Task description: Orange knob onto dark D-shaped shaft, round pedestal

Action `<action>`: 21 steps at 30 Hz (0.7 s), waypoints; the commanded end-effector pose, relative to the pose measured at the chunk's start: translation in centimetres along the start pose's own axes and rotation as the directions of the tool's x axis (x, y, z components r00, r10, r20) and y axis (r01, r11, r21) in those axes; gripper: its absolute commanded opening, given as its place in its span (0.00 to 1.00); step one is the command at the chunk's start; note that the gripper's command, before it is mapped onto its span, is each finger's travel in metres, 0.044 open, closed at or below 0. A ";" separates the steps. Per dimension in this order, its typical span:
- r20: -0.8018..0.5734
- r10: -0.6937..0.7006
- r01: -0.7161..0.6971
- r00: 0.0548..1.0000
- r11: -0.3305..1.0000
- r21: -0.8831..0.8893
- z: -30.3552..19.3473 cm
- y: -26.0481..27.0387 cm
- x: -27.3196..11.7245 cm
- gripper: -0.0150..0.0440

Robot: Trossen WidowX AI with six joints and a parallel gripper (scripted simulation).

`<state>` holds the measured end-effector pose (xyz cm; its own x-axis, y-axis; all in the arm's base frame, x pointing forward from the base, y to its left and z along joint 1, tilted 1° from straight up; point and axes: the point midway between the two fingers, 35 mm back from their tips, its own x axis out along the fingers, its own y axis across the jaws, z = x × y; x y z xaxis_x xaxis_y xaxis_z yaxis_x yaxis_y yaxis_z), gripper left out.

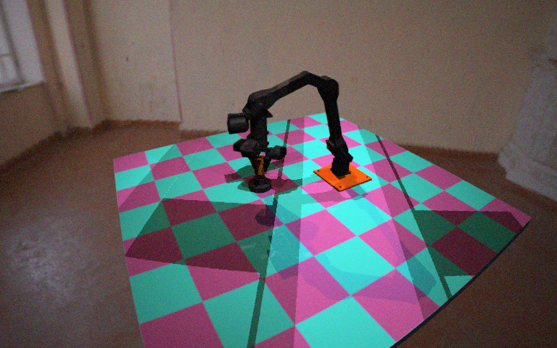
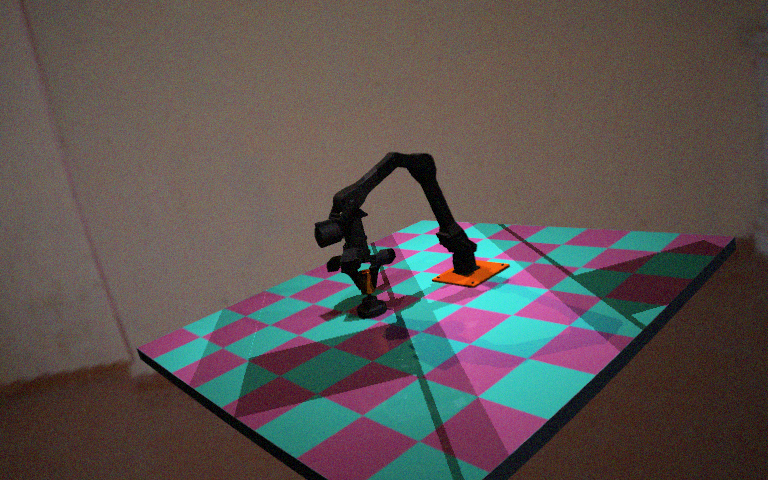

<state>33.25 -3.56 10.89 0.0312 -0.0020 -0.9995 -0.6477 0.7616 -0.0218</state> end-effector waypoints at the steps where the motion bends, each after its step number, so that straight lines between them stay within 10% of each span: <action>1: 0.003 -0.002 0.003 1.000 0.992 -0.127 0.2 -0.2 -0.2 0.25; 21: 0.003 -0.002 0.003 1.000 0.991 -0.137 0.3 -0.3 0.4 0.25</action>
<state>33.72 -3.65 10.60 0.0343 -0.0025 -0.9994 -0.7416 0.6703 -0.0271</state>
